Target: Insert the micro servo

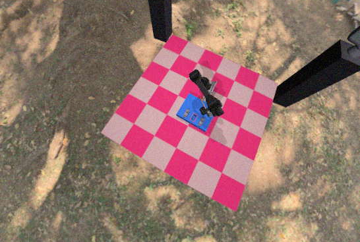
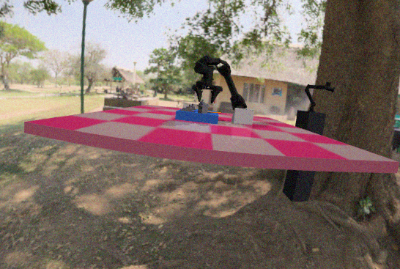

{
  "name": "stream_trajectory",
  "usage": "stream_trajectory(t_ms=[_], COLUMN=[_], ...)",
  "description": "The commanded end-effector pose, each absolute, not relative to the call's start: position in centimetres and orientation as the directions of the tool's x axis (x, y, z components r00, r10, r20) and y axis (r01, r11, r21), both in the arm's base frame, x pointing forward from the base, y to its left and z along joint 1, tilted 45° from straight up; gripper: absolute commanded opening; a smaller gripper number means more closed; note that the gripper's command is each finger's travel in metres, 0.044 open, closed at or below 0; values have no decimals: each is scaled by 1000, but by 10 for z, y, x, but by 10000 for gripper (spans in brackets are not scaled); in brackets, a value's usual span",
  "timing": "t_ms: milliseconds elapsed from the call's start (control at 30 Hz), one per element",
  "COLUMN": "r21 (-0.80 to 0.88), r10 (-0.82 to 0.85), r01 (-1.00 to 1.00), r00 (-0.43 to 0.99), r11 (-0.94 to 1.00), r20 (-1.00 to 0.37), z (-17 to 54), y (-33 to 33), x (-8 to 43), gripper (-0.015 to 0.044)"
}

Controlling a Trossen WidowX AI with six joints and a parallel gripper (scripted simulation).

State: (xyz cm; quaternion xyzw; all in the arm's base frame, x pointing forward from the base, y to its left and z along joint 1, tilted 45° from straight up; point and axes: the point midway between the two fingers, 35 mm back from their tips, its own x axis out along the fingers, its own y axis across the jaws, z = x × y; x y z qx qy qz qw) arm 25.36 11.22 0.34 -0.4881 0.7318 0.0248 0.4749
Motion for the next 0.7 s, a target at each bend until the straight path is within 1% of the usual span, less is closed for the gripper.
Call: stream_trajectory(t_ms=[0,233,633,667], r21=[-427,-427,-427,-427], r10=[-692,-692,-692,-692], r01=[-741,-741,-741,-741], r00=[-70,-70,-70,-70], r11=[519,518,518,518], r20=[-718,-718,-718,-718], z=[-1,-7,-7,-7], y=[107,101,101,101], x=[254,253,253,253], gripper=[440,440,125,118])
